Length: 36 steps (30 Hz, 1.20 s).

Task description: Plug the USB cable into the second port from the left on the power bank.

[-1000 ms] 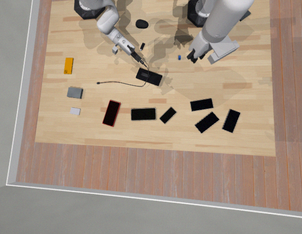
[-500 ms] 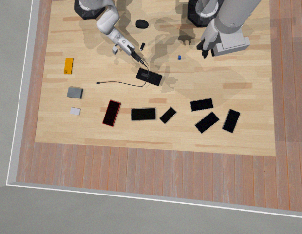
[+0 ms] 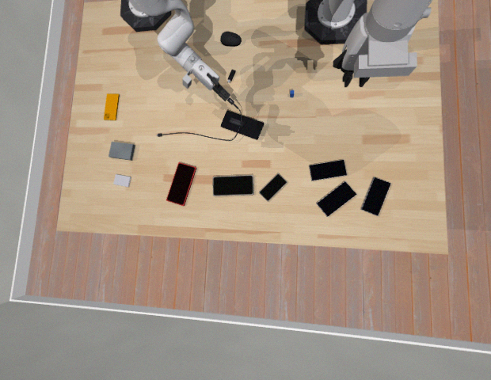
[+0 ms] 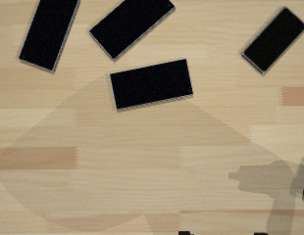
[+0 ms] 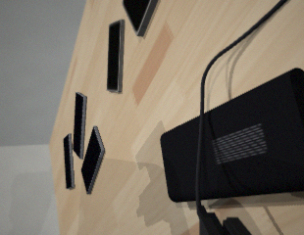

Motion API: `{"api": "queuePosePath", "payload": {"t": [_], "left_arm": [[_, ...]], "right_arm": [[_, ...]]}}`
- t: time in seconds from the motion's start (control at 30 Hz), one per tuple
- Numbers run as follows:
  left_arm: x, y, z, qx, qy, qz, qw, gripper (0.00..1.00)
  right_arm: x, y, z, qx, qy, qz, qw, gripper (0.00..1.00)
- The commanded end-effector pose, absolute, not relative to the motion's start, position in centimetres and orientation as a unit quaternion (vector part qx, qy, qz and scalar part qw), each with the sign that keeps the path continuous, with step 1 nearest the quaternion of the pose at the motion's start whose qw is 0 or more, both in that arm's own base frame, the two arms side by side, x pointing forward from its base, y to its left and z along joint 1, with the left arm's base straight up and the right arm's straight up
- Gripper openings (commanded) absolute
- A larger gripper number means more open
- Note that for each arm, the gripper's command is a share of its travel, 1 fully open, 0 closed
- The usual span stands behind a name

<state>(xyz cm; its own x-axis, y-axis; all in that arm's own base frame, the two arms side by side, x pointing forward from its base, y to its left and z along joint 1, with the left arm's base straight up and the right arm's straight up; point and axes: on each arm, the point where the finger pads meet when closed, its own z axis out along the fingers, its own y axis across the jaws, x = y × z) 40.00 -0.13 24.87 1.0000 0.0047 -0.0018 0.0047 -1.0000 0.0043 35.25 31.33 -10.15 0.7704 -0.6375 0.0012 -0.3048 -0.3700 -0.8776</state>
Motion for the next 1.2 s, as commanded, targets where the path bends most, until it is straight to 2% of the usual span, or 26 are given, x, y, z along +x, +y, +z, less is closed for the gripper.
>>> {"api": "queuePosePath", "payload": {"t": [0.0,1.17], "left_arm": [[40.19,-0.25,25.07,1.0,0.008,0.002,0.004,0.31],[40.19,-0.25,25.07,1.0,0.008,0.002,0.004,0.31]], "right_arm": [[35.34,31.4,-10.03,-0.814,0.275,-0.184,0.477,0.0],[35.34,31.4,-10.03,-0.857,0.056,-0.3,0.414,0.0]]}}
